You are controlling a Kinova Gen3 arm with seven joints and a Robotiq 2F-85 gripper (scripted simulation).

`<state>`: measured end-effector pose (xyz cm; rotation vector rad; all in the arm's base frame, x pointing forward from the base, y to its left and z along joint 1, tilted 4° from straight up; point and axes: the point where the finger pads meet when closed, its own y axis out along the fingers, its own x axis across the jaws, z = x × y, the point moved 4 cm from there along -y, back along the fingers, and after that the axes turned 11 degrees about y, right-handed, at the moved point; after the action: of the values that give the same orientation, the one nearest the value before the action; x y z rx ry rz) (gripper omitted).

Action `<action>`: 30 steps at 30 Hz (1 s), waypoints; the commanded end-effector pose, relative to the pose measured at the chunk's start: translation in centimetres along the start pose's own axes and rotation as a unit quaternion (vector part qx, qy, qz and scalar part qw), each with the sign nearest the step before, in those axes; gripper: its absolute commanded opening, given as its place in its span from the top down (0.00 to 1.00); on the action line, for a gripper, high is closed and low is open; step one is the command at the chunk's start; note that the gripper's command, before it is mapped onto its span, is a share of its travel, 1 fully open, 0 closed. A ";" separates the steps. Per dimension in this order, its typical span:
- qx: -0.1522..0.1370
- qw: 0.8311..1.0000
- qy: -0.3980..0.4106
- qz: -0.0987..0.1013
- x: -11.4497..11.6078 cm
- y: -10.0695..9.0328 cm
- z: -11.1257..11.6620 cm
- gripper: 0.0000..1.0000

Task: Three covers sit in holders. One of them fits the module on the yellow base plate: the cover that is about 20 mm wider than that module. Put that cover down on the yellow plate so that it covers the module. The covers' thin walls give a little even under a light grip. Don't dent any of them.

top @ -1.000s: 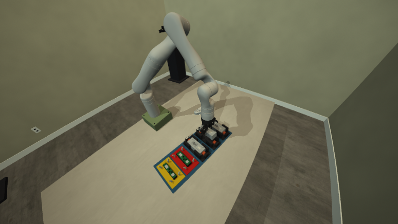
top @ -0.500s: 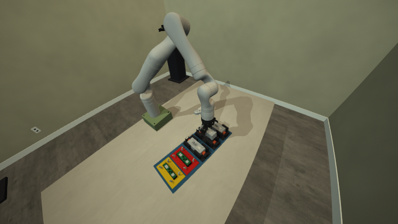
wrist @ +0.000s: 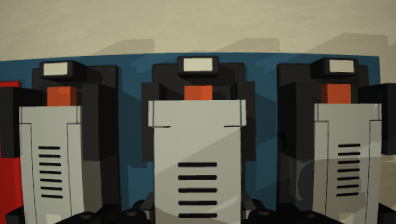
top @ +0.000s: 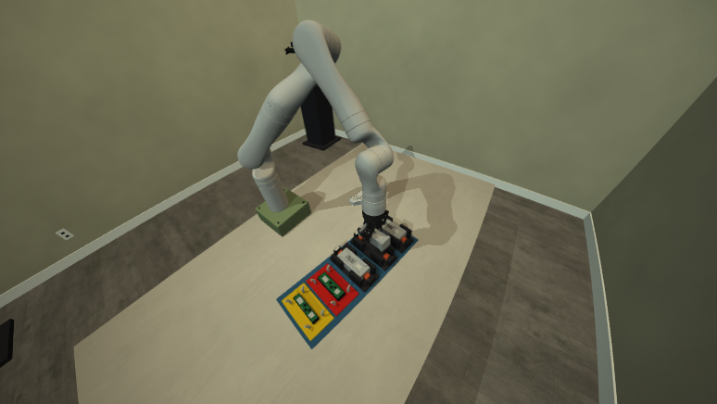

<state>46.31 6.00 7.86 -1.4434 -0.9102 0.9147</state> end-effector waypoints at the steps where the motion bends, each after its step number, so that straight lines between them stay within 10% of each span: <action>1: -0.001 1.000 0.000 -0.001 0.0 -0.8 0.0 1.00; 30: -0.001 1.000 0.000 -0.001 0.0 -5.3 0.0 1.00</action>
<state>46.12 6.30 13.12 -1.4434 -0.9100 0.9149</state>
